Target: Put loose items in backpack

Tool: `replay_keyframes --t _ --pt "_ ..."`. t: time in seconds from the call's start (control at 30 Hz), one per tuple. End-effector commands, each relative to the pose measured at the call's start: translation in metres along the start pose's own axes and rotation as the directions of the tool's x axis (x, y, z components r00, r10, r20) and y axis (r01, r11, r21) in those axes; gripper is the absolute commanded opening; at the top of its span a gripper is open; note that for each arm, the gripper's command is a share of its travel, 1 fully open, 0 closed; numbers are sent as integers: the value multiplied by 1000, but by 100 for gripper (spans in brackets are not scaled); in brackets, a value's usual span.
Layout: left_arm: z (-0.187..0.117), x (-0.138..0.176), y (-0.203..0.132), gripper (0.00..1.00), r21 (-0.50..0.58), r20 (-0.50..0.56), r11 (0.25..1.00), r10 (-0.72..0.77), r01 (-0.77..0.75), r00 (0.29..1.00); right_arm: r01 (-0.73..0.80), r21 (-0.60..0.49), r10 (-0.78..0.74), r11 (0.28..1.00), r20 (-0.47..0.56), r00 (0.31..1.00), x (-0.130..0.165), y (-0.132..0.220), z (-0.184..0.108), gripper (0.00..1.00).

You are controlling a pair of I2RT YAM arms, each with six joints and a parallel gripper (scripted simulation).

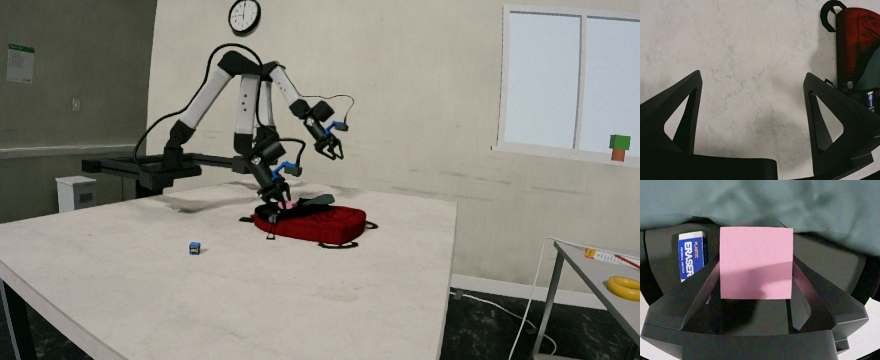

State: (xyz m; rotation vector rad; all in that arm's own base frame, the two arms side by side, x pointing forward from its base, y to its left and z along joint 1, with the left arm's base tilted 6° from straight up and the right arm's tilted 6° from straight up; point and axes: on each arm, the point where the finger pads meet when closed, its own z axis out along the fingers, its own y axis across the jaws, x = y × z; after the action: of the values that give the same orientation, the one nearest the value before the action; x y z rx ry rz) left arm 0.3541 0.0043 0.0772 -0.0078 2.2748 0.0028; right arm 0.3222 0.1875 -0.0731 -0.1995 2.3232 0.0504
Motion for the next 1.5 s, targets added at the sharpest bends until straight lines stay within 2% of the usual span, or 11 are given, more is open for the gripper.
replay_keyframes --t 0.0,0.33,1.47 --pt "-2 -6 -2 90 5 18 1000 5 -5 1000 -1 -10 0 1000 -18 1000 5 3 6 39" --pt "-2 -6 -2 90 5 18 1000 5 -5 1000 11 -5 -11 1000 -44 999 19 -1 1 39" --pt "-2 -6 -2 90 5 18 1000 5 -5 1000 14 -8 -15 1000 -43 999 23 -2 -3 39"
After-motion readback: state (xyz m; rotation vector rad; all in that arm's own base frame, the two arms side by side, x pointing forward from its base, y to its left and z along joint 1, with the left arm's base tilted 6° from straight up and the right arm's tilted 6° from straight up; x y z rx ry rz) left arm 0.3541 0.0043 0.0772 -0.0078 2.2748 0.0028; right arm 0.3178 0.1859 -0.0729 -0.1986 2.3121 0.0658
